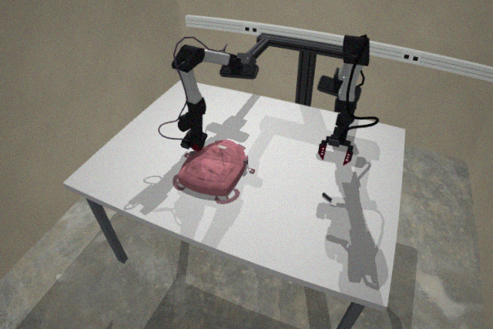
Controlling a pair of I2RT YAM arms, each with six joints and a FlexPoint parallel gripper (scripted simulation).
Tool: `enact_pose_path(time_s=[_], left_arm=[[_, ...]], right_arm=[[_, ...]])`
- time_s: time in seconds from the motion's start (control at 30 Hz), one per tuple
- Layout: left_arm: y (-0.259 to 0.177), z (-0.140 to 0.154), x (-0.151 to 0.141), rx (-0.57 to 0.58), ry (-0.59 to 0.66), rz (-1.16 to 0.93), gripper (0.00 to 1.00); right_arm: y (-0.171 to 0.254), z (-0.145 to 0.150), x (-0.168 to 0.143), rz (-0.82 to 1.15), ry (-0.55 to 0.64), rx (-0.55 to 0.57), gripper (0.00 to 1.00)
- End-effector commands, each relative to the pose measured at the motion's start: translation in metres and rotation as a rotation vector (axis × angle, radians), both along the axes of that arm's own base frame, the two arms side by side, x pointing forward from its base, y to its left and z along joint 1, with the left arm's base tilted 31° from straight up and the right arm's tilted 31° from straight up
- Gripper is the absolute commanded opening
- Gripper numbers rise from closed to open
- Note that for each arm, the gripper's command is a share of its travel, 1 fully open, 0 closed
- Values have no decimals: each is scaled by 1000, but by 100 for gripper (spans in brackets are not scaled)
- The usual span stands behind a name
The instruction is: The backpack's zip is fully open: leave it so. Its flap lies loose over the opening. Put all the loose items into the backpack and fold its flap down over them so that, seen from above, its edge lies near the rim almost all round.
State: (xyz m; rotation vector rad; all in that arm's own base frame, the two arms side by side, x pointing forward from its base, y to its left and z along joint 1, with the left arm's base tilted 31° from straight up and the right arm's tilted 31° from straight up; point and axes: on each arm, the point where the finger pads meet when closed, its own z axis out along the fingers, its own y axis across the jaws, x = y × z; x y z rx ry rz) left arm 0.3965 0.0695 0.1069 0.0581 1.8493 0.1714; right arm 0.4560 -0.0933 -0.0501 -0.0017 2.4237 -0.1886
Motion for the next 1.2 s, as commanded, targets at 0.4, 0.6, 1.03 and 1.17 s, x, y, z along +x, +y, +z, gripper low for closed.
enact_pose_path(time_s=[0.4, 0.6, 1.03, 1.17], left_arm=[[-2, 6, 2, 2, -18, -6, 90], [-2, 6, 2, 2, -18, -6, 90], [-2, 6, 2, 2, -18, -6, 90], [-2, 6, 2, 2, -18, -6, 90]], right_arm=[[52, -26, -1, 28, 31, 10, 11], [72, -30, -2, 29, 34, 9, 11], [108, -34, -1, 29, 30, 6, 11], [122, -37, -2, 29, 30, 6, 11]])
